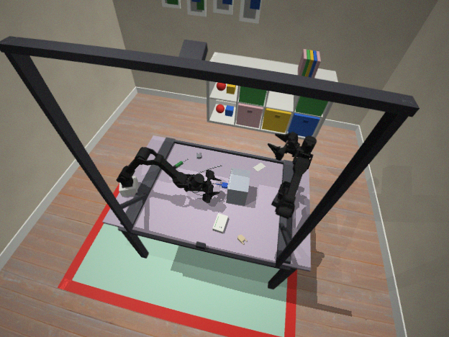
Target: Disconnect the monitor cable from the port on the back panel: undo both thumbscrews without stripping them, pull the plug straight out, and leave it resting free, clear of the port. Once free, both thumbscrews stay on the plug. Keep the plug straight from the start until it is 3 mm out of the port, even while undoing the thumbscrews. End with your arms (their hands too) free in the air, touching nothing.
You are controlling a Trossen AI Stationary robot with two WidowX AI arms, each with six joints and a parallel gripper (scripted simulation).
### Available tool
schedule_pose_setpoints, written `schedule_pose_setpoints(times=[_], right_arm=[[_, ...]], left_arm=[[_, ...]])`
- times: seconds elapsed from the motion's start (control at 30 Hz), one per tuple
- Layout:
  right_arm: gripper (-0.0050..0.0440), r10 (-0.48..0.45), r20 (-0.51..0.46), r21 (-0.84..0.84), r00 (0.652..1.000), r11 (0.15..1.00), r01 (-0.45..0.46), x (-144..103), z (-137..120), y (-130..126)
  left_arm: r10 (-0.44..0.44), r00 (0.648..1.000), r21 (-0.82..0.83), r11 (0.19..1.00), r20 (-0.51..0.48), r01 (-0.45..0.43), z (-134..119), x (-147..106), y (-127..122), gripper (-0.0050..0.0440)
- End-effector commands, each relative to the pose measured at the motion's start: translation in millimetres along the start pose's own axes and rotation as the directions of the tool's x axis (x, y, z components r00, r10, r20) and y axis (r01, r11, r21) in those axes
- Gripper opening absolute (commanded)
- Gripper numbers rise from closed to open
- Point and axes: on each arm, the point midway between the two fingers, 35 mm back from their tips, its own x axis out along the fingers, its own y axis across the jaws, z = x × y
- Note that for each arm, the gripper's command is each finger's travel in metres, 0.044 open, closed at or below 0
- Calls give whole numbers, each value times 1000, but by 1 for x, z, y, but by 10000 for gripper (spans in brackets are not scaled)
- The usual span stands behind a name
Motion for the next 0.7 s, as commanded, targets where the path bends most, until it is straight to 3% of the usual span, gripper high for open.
schedule_pose_setpoints(times=[0.0, 0.07, 0.37, 0.5, 0.57, 0.67], right_arm=[[440, 1, 1, -6, 1000, 1000, -1, 0, 3, 1], [440, 1, 1, -6, 1000, 1000, -1, 0, 3, 1], [440, 1, 1, -6, 1000, 1000, -1, 0, 3, 1], [440, 1, 1, -6, 1000, 1000, -1, 0, 3, 1], [440, 1, 1, -6, 1000, 1000, -1, 0, 3, 1], [440, 1, 1, -6, 1000, 1000, -1, 0, 3, 1]], left_arm=[[15, 1000, -18, 1000, 23, -15, 11, -4, 11, 408], [15, 1000, -18, 1000, 23, -15, 11, -4, 11, 440], [29, 999, 4, 1000, 28, -29, 11, -3, 11, 440], [127, 990, 150, 979, 58, -135, 13, 1, 7, 440], [127, 990, 150, 979, 58, -135, 13, 1, 7, 440], [227, 971, 314, 919, 73, -238, 9, 3, 1, 440]])
